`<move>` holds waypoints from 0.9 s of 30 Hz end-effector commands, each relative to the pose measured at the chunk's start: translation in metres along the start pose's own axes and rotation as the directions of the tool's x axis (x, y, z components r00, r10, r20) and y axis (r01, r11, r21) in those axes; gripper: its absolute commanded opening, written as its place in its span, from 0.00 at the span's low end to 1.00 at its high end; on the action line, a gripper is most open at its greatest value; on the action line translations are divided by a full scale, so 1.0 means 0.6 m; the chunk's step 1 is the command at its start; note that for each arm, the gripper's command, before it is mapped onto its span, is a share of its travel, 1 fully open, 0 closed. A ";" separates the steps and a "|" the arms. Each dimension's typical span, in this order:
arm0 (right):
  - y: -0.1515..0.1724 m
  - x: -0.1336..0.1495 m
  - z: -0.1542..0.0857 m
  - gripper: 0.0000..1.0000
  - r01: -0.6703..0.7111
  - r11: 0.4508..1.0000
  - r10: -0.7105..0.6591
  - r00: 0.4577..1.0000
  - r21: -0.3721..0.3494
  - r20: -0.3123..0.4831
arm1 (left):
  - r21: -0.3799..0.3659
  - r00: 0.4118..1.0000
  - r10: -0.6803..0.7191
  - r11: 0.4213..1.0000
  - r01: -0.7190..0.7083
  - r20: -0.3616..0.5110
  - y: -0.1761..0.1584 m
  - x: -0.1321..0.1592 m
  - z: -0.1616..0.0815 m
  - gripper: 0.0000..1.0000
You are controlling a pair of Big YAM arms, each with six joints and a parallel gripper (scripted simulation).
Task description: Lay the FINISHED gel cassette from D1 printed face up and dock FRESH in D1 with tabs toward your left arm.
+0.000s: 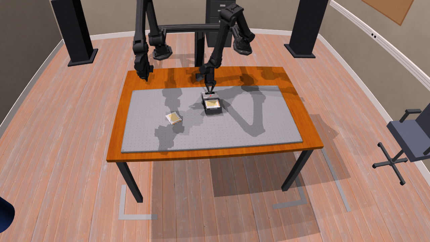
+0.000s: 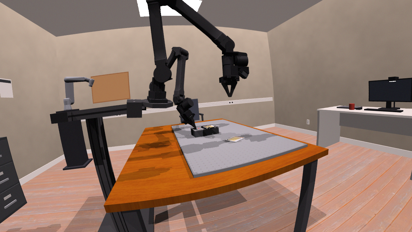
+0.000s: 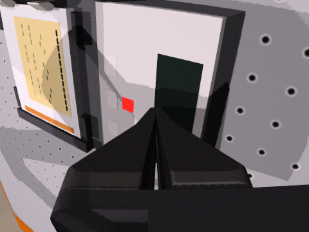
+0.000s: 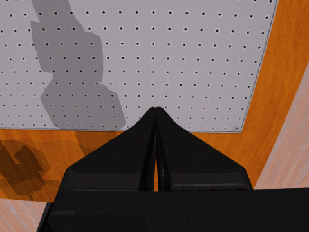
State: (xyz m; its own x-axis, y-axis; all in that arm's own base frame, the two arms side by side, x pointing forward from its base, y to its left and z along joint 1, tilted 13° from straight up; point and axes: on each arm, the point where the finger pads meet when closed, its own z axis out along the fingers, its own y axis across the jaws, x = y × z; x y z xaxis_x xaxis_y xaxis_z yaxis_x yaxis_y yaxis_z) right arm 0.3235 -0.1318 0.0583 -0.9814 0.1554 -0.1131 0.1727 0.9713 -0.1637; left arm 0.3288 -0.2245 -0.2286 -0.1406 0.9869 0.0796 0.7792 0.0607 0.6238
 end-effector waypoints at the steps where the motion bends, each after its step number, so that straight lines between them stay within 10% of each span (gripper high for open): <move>1: -0.007 -0.006 -0.011 0.00 -0.017 1.000 0.017 0.999 0.002 0.032 | 0.089 0.997 0.051 0.995 -0.046 -0.056 -0.074 0.053 0.033 0.00; 27: -0.007 -0.006 -0.011 0.00 -0.017 1.000 0.017 0.999 0.002 0.032 | 0.089 0.997 0.051 0.995 -0.046 -0.056 -0.079 0.064 0.043 0.00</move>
State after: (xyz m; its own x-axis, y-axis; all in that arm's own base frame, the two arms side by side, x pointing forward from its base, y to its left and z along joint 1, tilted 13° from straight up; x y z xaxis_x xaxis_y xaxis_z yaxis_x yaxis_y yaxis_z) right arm 0.3235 -0.1318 0.0583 -0.9814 0.1554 -0.1131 0.1727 0.9713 -0.1637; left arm 0.3287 -0.2243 -0.2286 -0.1409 0.9882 0.0595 0.7685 0.0713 0.6358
